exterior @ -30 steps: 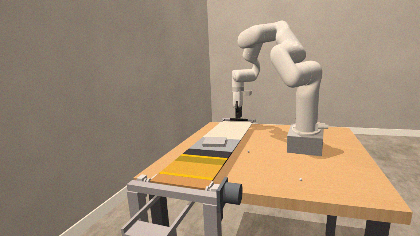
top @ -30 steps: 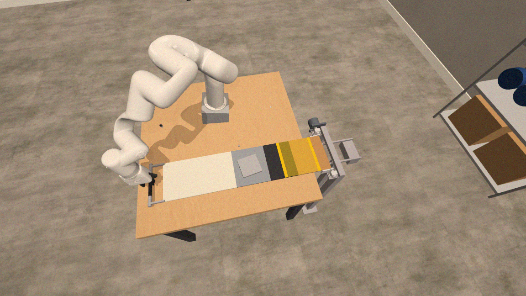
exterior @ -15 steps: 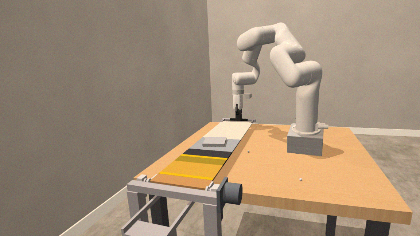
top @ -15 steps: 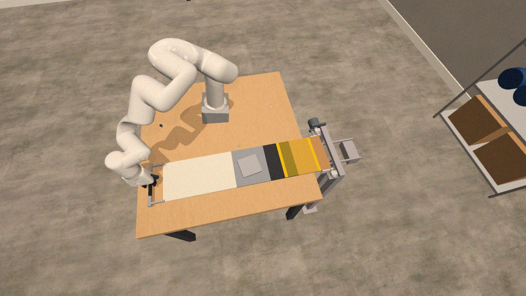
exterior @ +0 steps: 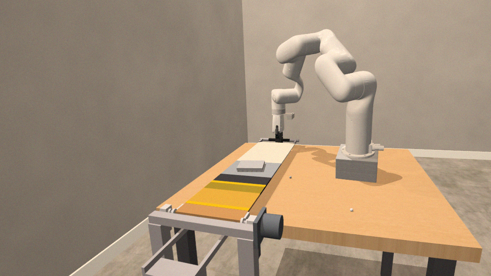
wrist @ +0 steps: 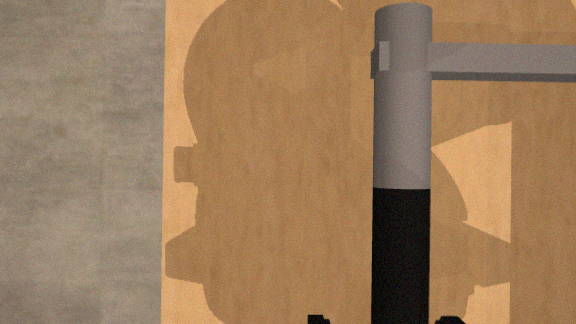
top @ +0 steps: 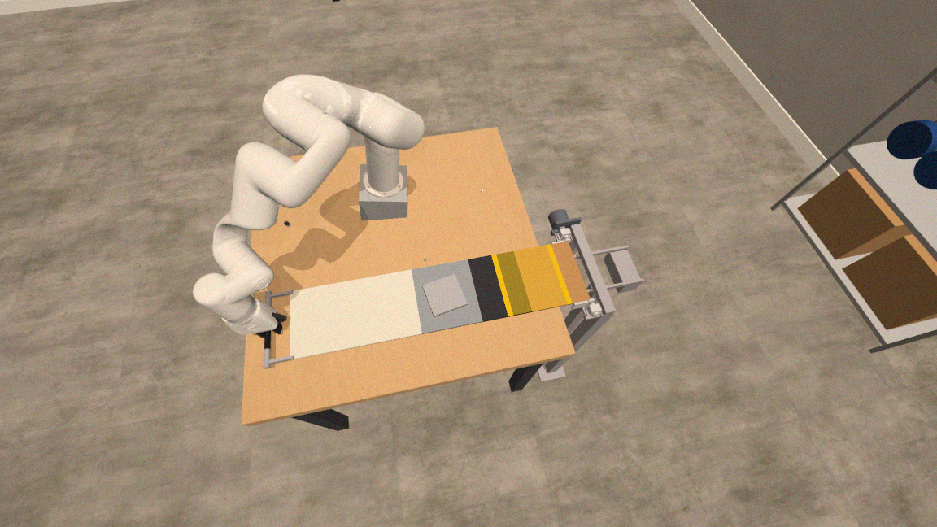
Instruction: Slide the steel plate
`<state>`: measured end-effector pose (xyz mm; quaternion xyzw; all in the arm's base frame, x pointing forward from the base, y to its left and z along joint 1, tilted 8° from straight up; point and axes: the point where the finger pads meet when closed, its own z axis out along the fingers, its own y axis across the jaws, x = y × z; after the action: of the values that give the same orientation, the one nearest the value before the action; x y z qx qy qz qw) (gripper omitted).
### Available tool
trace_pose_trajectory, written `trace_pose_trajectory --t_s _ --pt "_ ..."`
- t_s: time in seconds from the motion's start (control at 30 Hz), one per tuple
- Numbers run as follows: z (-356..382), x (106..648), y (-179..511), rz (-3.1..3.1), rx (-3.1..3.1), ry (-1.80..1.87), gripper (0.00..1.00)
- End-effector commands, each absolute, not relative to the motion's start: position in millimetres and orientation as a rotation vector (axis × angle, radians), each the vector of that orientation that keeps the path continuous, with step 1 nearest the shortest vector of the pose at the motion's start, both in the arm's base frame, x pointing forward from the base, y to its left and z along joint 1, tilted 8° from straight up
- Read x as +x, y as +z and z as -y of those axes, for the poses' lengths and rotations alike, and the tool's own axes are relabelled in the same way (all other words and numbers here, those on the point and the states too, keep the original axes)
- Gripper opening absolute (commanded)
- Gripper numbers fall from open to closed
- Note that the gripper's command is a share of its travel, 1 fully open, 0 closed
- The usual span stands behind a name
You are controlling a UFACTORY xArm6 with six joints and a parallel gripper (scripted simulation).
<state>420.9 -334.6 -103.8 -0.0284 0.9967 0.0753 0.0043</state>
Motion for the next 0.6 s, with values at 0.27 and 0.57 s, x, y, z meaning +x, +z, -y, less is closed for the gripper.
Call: trace_pose_trajectory --t_s 0.27,0.57 --pt "335.3 422.4 -107.1 -3.120 -0.089 0.230 0.41" --pt "335.3 422.4 -107.1 -3.120 -0.089 0.230 0.41"
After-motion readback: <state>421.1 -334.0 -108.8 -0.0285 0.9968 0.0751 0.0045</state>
